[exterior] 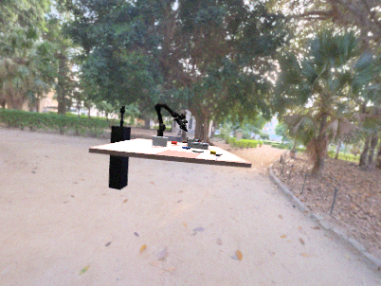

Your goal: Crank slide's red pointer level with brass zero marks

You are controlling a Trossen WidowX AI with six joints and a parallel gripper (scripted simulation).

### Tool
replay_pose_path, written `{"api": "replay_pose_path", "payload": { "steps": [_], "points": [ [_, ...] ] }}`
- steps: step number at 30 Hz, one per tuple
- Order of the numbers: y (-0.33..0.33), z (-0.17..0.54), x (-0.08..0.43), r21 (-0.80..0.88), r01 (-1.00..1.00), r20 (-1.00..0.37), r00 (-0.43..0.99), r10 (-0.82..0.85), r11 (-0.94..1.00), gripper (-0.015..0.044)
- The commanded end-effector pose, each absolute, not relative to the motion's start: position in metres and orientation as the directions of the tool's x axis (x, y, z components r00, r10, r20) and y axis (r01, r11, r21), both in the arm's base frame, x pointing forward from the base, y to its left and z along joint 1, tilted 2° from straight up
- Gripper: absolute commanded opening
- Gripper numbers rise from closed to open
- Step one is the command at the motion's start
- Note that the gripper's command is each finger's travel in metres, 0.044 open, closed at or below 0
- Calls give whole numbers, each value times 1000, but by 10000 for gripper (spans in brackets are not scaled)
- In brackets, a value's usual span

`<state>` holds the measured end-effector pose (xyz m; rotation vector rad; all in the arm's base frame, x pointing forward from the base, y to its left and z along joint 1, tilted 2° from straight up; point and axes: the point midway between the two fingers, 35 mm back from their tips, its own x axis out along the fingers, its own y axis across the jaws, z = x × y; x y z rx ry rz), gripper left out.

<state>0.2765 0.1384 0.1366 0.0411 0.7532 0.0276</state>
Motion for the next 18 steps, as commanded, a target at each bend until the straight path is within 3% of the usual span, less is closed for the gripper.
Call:
{"api": "replay_pose_path", "payload": {
  "steps": [1,18],
  "points": [
    [136,136,272,49,15,-678,735,22,999,440],
    [143,55,279,49,15,-678,735,22,999,440]
  ]
}}
